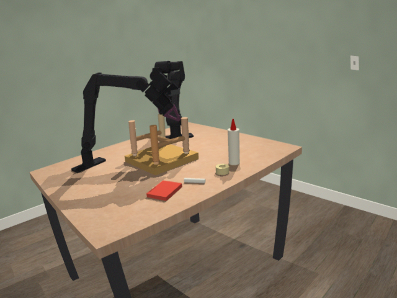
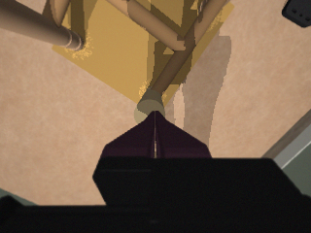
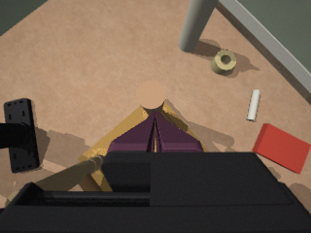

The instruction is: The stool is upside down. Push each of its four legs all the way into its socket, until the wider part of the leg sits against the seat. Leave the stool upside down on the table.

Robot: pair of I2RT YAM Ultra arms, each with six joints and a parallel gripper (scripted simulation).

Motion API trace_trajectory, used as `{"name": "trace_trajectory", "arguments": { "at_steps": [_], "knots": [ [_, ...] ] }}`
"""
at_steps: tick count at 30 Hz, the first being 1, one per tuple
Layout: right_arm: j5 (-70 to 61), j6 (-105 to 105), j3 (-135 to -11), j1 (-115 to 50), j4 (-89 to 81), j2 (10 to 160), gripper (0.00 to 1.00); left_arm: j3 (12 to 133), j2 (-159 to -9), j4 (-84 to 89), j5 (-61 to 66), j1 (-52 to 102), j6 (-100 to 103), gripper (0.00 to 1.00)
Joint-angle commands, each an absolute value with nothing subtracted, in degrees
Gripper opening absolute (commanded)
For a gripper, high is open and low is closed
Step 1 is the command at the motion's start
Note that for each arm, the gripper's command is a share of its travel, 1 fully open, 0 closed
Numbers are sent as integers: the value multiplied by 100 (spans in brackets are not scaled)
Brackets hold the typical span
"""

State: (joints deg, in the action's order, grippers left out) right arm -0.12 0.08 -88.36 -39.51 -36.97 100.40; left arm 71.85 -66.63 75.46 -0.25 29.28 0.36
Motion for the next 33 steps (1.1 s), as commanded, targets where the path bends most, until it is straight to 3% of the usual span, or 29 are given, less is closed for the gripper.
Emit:
{"name": "trace_trajectory", "arguments": {
  "at_steps": [1,10,24,33],
  "knots": [
    [11,31,-8925,-3932,-3668,10042,0,7027,-6804,7802,-11,2931,32,0],
    [-5,13,-8316,-3949,-3608,10228,0,6970,-6877,8065,3,2930,32,0],
    [15,30,-8827,-3928,-3699,10018,0,7590,-6672,7783,-14,2967,14,0],
    [15,30,-8827,-3928,-3699,10018,0,8830,-7131,8765,-15,2965,12,0]
  ]
}}
